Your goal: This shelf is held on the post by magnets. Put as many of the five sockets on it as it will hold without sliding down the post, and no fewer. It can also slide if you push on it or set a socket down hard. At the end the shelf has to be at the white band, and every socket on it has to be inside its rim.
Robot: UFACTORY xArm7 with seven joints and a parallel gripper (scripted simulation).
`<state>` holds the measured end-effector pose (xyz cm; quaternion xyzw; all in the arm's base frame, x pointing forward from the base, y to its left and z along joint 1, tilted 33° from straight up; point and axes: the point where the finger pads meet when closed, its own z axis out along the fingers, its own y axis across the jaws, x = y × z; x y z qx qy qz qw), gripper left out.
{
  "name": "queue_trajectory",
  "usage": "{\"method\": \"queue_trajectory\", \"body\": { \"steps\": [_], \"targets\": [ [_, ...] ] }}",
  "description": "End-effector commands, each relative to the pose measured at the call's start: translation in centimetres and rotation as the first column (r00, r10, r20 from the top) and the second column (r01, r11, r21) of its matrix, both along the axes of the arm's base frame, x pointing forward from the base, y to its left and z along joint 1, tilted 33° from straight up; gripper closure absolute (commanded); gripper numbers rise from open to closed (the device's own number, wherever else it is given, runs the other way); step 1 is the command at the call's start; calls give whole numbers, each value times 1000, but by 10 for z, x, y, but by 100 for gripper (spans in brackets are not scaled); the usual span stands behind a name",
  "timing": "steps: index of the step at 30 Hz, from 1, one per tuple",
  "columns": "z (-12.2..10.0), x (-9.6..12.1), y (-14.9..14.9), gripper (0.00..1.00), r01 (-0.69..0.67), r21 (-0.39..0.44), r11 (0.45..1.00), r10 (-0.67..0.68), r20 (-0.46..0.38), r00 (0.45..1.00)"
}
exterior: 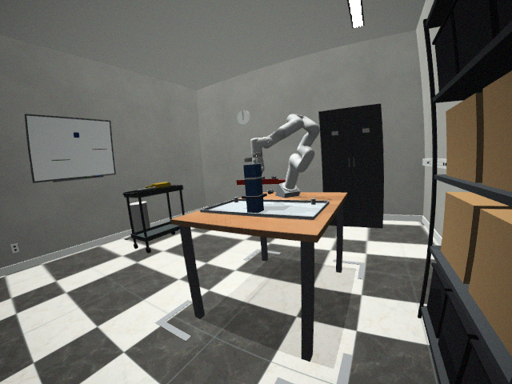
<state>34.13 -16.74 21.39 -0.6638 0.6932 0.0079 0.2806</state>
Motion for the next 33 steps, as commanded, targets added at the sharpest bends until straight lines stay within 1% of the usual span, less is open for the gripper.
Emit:
{"method": "queue_trajectory", "body": {
  "steps": [1, 11, 21, 33],
  "targets": [
    [2, 1, -2, 100, 3, -4, 1000, -3, 5, 1000],
    [3, 0, -2, 100, 3, -4, 1000, -3, 5, 1000],
    [11, -3, -6, 100, 3, -4, 1000, -3, 5, 1000],
    [12, -3, -6, 100, 3, -4, 1000, -3, 5, 1000]
  ]
}}
